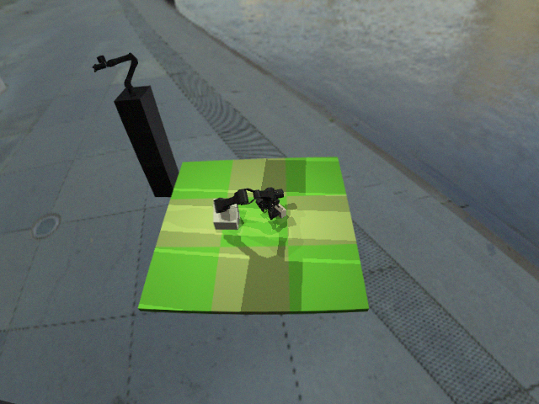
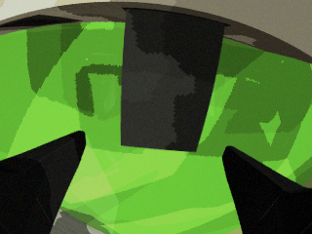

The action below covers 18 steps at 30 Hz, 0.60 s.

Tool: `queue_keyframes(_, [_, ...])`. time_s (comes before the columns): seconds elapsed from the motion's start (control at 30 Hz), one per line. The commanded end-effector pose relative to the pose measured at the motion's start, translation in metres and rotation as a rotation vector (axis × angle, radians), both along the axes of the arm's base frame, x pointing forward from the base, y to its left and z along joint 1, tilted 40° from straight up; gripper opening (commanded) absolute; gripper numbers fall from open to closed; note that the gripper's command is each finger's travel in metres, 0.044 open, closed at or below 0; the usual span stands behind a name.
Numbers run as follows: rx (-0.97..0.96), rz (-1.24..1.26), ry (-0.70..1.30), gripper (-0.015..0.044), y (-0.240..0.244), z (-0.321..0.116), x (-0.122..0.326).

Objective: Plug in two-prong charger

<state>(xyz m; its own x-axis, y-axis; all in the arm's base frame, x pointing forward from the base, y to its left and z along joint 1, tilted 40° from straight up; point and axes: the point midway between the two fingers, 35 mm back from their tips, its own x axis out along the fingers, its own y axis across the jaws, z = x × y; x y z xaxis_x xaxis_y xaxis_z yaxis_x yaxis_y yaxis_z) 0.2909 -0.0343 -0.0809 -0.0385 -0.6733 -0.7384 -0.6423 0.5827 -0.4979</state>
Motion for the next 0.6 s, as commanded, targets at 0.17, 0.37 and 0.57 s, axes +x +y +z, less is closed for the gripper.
queue_keyframes(0.17, [-0.003, 0.003, 0.001, 0.044, -0.006, 0.004, -0.009])
queue_keyframes(0.37, [-0.003, 0.003, 0.002, 0.044, -0.009, 0.007, -0.014])
queue_keyframes(0.57, [-0.004, 0.003, 0.002, 0.044, -0.012, 0.009, -0.02])
